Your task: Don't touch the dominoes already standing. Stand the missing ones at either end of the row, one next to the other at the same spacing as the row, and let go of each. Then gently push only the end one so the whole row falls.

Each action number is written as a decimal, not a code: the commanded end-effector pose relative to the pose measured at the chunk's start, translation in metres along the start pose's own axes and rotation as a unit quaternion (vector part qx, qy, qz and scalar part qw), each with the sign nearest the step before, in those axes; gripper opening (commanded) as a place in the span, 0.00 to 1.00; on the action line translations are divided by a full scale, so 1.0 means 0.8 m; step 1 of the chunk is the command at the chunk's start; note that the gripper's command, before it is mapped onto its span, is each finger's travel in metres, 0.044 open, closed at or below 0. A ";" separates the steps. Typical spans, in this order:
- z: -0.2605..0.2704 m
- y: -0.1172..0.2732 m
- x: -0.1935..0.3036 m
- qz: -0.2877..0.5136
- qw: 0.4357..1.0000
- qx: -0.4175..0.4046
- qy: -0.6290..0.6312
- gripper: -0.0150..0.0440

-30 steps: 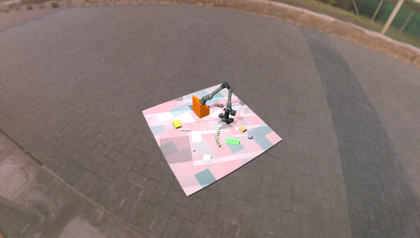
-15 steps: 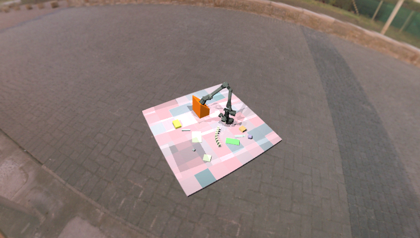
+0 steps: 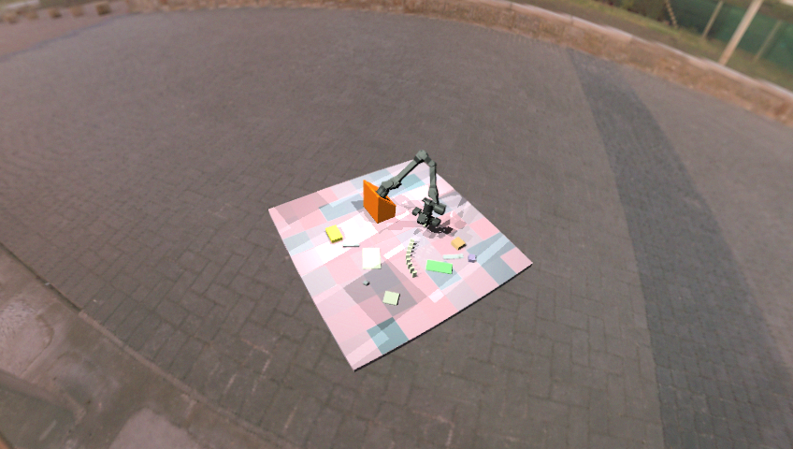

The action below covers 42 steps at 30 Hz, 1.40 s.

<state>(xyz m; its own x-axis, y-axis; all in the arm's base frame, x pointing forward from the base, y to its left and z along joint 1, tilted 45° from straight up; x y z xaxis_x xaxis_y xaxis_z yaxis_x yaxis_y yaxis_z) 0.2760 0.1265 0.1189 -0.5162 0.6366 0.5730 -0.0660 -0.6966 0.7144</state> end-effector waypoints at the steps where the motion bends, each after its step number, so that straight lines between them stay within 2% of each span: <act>1: -0.002 0.078 0.002 0.001 1.000 -0.011 0.009 0.44; 5: -0.007 0.133 0.001 0.000 1.000 -0.010 0.009 0.44; 15: -0.006 0.136 0.002 -0.001 1.000 -0.010 0.018 0.44; 18: 0.011 0.137 0.015 -0.002 0.988 -0.010 0.155 0.44; 21: 0.032 0.138 0.035 -0.004 0.944 -0.011 0.331 0.44; 23: 0.041 0.138 0.045 -0.004 0.916 -0.011 0.402 0.44; 35: 0.042 0.137 0.046 -0.006 0.912 -0.010 0.411 0.44; 42: 0.037 0.110 0.050 -0.064 0.909 0.048 0.410 0.44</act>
<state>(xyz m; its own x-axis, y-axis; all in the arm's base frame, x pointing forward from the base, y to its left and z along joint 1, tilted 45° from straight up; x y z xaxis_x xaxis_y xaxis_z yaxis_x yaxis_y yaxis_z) 0.2769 0.0943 0.2225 -0.9782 0.2029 0.0432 -0.0974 -0.6329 0.7681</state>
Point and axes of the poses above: the point midway between the two fingers, 35 mm back from their tips, its own y axis back along the fingers, its own z axis across the jaws, x = y × z, the point moved 8 cm from there along y, back along the fingers, and after that the axes turned 11 degrees about y, right-handed, at the moved point
